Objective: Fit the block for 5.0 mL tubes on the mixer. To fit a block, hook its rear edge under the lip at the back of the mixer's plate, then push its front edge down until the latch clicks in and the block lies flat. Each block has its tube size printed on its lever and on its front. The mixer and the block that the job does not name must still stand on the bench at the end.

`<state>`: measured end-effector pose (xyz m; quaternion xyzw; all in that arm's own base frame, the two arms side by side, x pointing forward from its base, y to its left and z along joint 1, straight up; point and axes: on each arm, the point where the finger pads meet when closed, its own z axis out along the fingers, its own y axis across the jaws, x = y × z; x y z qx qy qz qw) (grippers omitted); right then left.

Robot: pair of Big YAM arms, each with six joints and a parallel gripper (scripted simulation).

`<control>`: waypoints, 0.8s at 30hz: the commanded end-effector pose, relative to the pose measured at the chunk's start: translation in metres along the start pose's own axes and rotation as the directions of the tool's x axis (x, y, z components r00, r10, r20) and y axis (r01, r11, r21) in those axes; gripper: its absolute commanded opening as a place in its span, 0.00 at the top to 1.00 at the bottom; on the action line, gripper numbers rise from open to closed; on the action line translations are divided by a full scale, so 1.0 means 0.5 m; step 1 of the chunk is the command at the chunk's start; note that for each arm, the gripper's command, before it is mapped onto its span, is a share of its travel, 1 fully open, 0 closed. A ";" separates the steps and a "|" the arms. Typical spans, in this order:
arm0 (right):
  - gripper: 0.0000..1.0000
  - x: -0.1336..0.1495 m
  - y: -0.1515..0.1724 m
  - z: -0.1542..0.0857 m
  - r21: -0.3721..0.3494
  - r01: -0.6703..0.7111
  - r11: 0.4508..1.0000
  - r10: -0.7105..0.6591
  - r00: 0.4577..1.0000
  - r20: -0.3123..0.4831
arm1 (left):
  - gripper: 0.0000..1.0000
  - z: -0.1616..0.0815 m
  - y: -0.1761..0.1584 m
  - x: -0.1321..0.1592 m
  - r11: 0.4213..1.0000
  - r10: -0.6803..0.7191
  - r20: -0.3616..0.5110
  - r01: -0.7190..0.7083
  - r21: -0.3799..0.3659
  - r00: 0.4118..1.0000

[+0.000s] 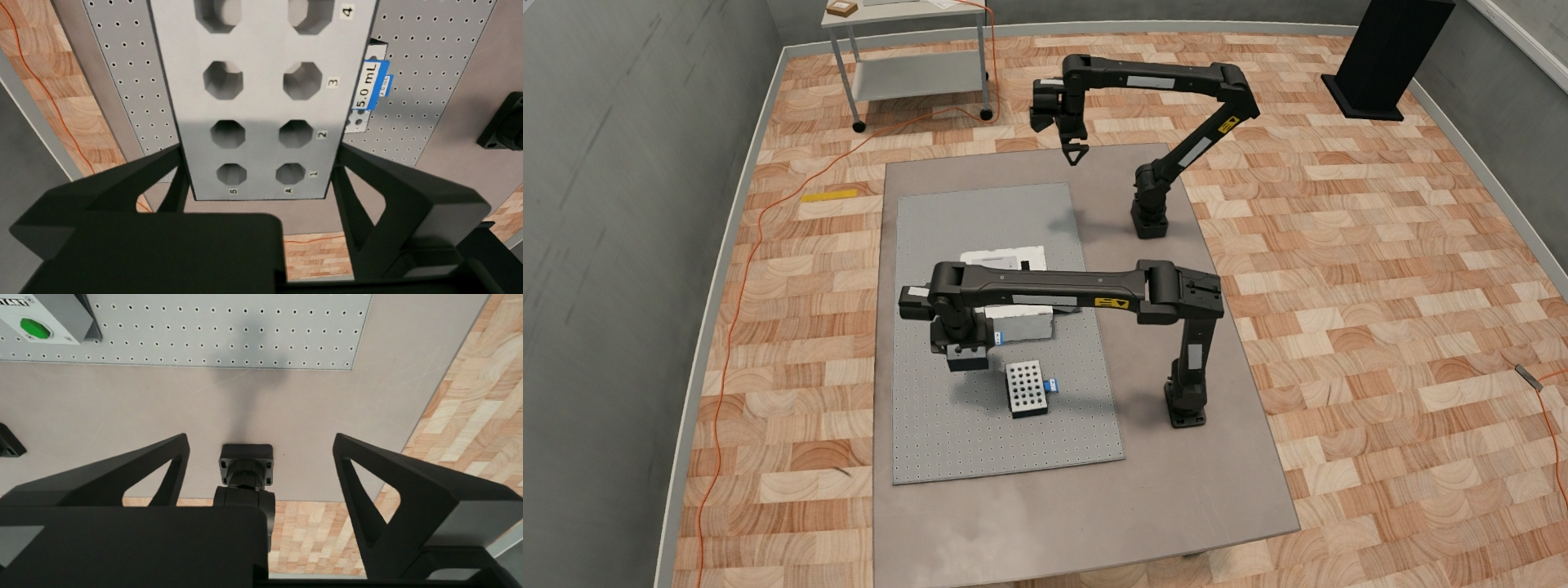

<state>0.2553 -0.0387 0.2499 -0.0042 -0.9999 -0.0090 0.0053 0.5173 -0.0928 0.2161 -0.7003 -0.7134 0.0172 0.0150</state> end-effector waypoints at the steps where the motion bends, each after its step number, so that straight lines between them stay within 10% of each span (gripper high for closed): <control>1: 0.00 -0.027 -0.001 -0.035 0.007 -0.006 1.000 0.006 0.999 0.043 | 1.00 -0.109 0.043 0.004 0.994 -0.018 0.029 0.021 -0.112 0.999; 24: 0.00 -0.011 0.001 -0.009 0.001 -0.006 1.000 0.006 1.000 0.009 | 1.00 -0.111 0.038 -0.024 0.993 0.011 0.028 -0.008 -0.117 1.000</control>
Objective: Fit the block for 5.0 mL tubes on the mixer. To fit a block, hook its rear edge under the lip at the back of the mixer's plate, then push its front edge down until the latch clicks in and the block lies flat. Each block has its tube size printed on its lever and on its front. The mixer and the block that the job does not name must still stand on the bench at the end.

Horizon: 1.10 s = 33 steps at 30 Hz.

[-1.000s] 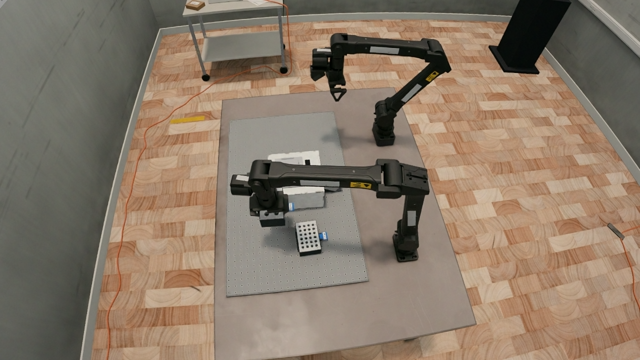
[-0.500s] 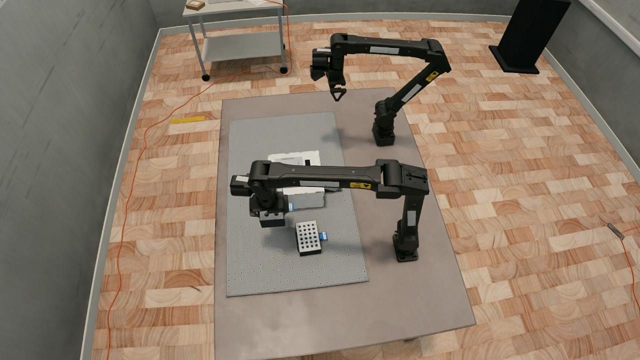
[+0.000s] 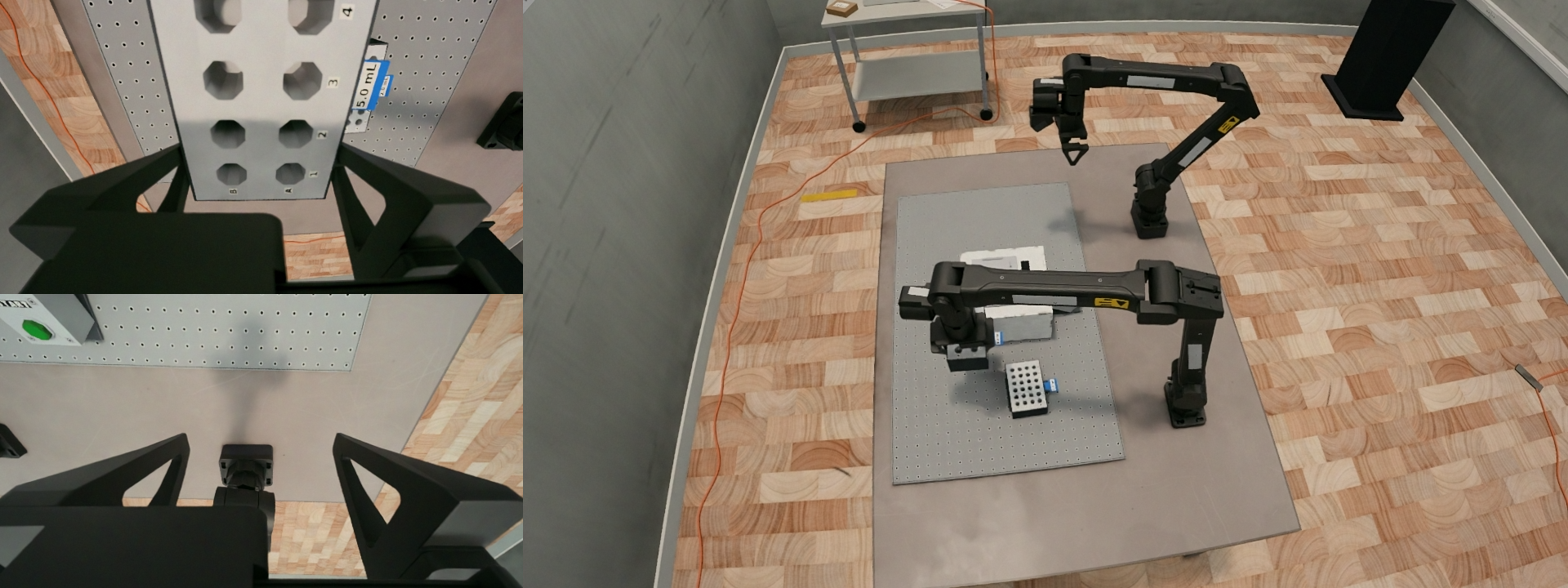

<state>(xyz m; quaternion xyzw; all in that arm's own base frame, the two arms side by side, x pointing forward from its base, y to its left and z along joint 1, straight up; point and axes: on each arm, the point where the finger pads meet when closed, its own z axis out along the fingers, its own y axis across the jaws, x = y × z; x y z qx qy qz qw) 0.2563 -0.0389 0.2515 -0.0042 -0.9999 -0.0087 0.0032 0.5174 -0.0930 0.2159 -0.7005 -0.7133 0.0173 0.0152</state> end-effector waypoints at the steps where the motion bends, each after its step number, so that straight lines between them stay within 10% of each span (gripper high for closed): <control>1: 0.00 -0.007 0.002 -0.003 0.000 -0.006 1.000 0.006 1.000 0.001 | 1.00 -0.112 0.038 -0.024 0.993 0.011 0.029 -0.008 -0.118 1.000; 33: 0.00 -0.022 0.001 -0.033 0.004 -0.005 1.000 0.004 0.999 0.036 | 1.00 -0.115 0.039 -0.023 0.992 0.013 0.030 -0.009 -0.124 0.999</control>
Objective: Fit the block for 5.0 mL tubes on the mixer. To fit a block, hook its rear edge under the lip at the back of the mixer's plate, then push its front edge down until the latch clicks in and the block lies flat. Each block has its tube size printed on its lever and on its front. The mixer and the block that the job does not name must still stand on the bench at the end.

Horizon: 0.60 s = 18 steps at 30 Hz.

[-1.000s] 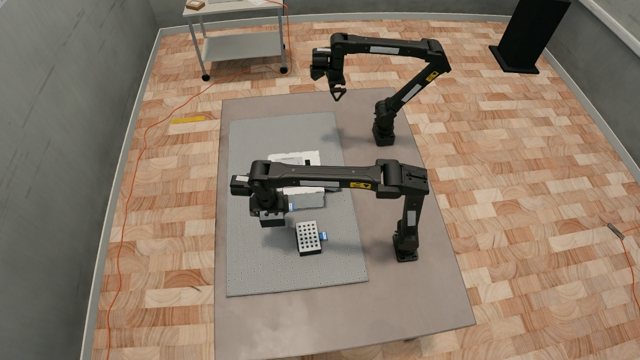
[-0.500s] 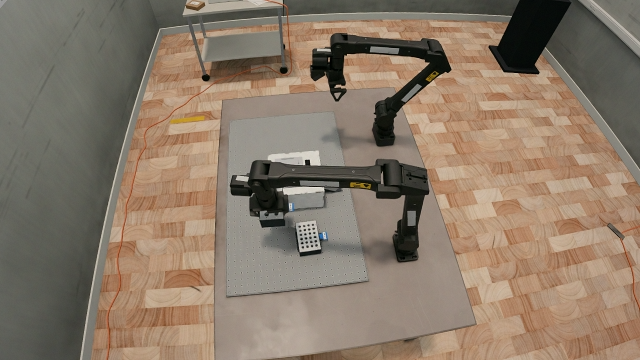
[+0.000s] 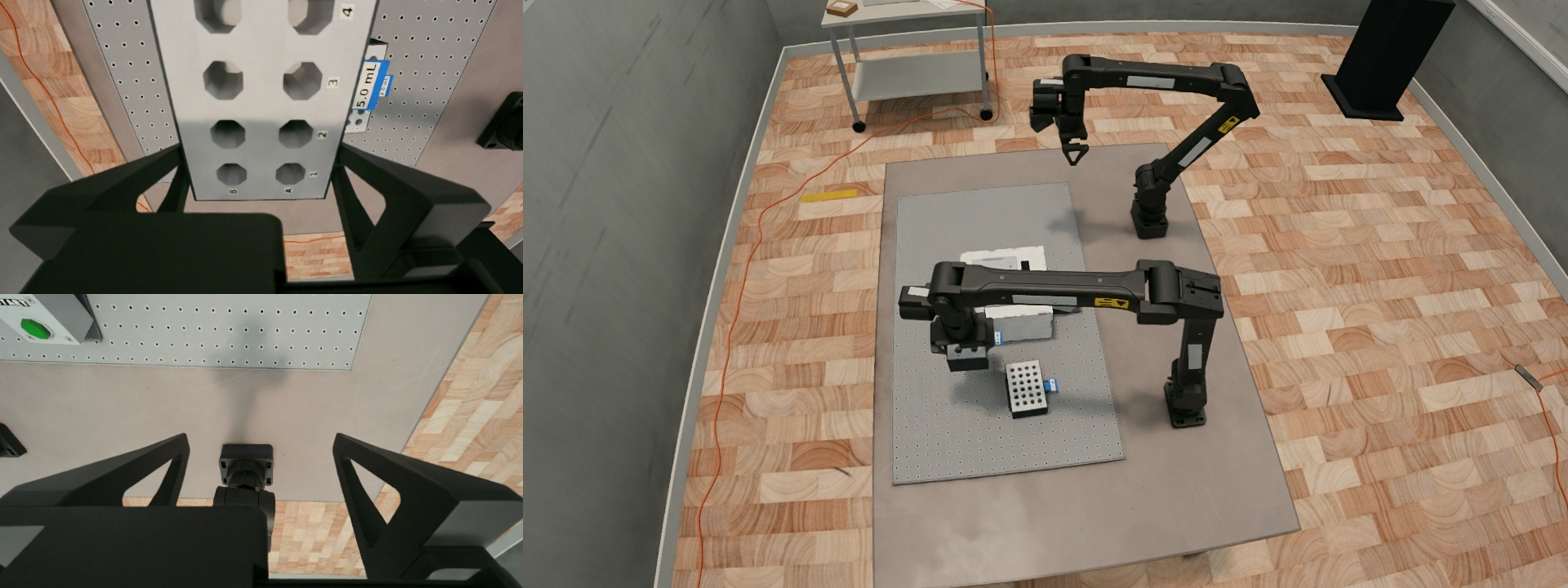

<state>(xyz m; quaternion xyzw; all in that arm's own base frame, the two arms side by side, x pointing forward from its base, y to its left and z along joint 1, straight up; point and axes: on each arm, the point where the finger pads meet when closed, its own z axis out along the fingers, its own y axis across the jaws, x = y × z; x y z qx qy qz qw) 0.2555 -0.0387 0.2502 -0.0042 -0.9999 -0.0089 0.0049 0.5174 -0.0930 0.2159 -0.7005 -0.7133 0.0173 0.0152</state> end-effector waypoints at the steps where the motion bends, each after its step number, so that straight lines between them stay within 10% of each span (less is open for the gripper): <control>1: 0.00 -0.023 0.001 -0.036 0.005 -0.005 1.000 0.004 0.999 0.040 | 1.00 -0.115 0.039 -0.023 0.992 0.013 0.030 -0.009 -0.124 0.999; 18: 0.00 -0.014 0.002 -0.023 0.002 -0.004 1.000 0.004 1.000 0.022 | 1.00 -0.117 0.039 -0.023 0.992 0.014 0.031 -0.010 -0.127 0.999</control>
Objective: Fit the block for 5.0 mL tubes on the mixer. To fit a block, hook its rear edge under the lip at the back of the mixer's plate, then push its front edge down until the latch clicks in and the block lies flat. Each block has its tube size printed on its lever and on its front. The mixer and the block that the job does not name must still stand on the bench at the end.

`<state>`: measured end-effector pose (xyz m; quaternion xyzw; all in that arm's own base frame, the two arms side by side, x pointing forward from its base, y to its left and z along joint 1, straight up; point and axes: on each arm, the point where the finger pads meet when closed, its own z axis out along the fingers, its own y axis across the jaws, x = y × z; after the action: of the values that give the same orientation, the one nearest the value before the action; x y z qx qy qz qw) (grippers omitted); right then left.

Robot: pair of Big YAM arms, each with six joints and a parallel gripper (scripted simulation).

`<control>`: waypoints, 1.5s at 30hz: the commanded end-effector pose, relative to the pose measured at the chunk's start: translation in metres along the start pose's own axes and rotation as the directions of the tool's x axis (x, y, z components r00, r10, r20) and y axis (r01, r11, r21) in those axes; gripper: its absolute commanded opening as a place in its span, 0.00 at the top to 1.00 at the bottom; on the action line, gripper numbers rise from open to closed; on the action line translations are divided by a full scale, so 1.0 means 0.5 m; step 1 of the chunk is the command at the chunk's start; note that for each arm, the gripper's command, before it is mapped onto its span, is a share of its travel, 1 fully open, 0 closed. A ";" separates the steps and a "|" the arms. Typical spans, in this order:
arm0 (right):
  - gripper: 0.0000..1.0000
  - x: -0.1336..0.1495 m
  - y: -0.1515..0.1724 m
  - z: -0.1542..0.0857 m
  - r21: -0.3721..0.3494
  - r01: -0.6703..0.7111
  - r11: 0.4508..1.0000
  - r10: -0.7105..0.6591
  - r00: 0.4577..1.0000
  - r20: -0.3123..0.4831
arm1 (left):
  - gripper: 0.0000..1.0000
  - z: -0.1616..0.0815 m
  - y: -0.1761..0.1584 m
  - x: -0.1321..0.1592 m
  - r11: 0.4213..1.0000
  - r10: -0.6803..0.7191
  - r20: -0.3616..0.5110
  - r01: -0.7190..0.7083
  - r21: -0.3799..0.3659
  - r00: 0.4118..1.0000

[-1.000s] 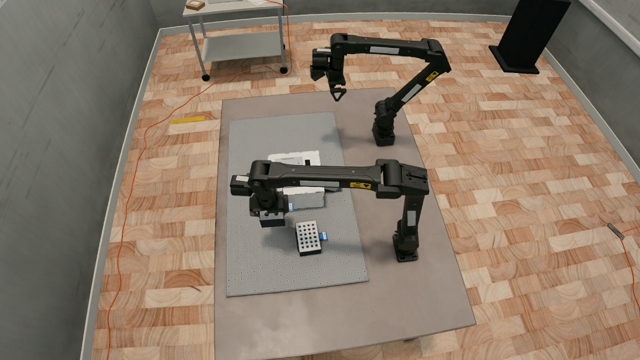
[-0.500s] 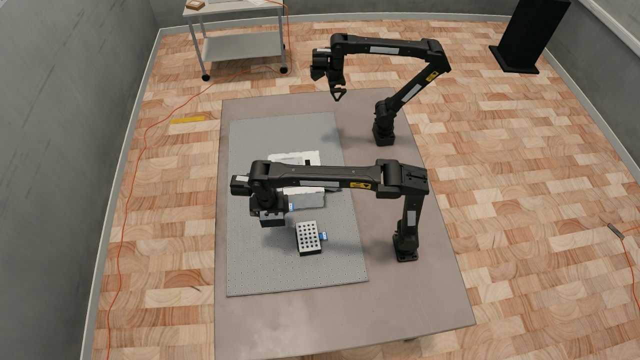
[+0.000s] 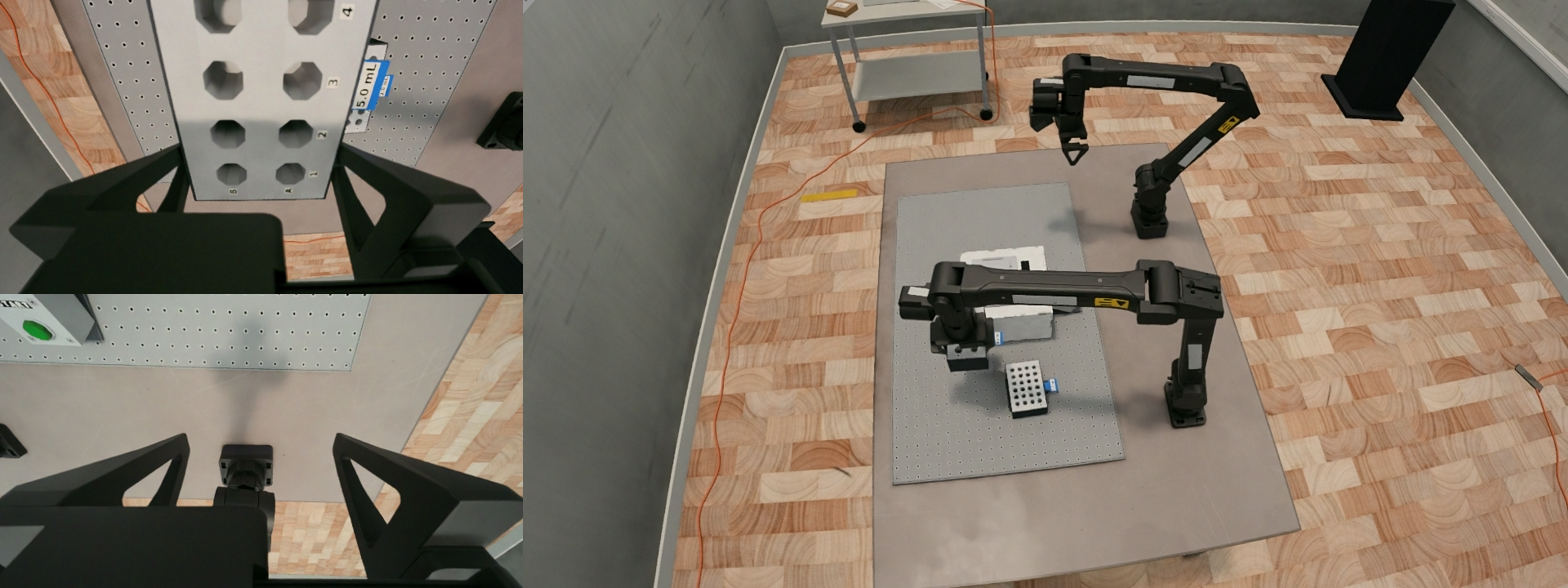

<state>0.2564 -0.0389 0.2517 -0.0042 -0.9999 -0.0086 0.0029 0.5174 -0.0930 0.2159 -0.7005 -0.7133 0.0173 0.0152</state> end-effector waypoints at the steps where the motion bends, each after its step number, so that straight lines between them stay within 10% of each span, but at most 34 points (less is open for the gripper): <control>1: 0.00 -0.011 0.002 -0.017 0.000 -0.004 1.000 0.004 1.000 0.014 | 1.00 -0.117 0.039 -0.023 0.992 0.014 0.031 -0.010 -0.127 0.999; 45: 0.00 -0.019 0.002 -0.038 0.003 -0.003 1.000 0.003 0.999 0.037 | 1.00 -0.121 0.041 -0.022 0.991 0.017 0.033 -0.012 -0.136 0.999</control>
<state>0.2554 -0.0387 0.2500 -0.0042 -0.9999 -0.0090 0.0051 0.5174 -0.0930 0.2159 -0.7005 -0.7133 0.0173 0.0152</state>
